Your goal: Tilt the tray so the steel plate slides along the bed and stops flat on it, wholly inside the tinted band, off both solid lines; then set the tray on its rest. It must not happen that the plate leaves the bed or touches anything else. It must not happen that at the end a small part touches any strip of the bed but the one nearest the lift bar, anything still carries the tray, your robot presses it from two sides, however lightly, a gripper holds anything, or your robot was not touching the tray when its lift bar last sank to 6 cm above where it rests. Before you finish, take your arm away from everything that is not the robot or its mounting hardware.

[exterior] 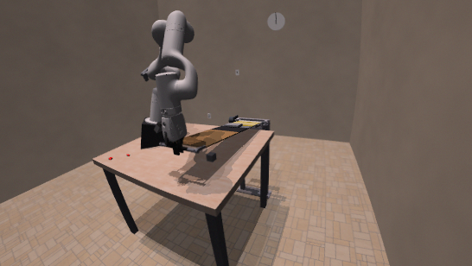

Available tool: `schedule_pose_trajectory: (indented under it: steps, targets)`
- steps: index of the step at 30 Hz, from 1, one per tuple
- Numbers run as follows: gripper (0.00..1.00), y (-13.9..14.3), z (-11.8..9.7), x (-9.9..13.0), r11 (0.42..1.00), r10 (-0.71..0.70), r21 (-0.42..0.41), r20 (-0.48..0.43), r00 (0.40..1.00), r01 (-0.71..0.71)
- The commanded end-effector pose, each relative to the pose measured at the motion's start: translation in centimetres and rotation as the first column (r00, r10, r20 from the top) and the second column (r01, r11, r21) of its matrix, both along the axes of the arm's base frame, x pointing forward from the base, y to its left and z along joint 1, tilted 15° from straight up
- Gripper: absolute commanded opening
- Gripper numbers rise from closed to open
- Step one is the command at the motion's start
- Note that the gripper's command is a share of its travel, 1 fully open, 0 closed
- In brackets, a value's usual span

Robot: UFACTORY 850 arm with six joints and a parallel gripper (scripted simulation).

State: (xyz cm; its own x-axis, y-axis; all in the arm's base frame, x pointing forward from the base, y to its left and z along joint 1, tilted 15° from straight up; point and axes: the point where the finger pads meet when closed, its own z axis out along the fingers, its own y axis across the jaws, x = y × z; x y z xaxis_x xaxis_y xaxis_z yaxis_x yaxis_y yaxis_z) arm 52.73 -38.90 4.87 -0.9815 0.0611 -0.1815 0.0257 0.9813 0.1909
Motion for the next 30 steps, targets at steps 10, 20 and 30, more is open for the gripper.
schedule_pose_trajectory:
  steps: [10,20,30]
  targets:
    - [0.0,0.1,-4.1,0.8,1.0,0.0,-0.001,0.001,1.0,0.0]
    - [0.0,0.1,-4.2,0.9,1.0,0.0,-0.001,0.001,1.0,0.0]
    - [0.0,-0.1,0.2,0.0,1.0,0.0,-0.001,0.001,1.0,0.0]
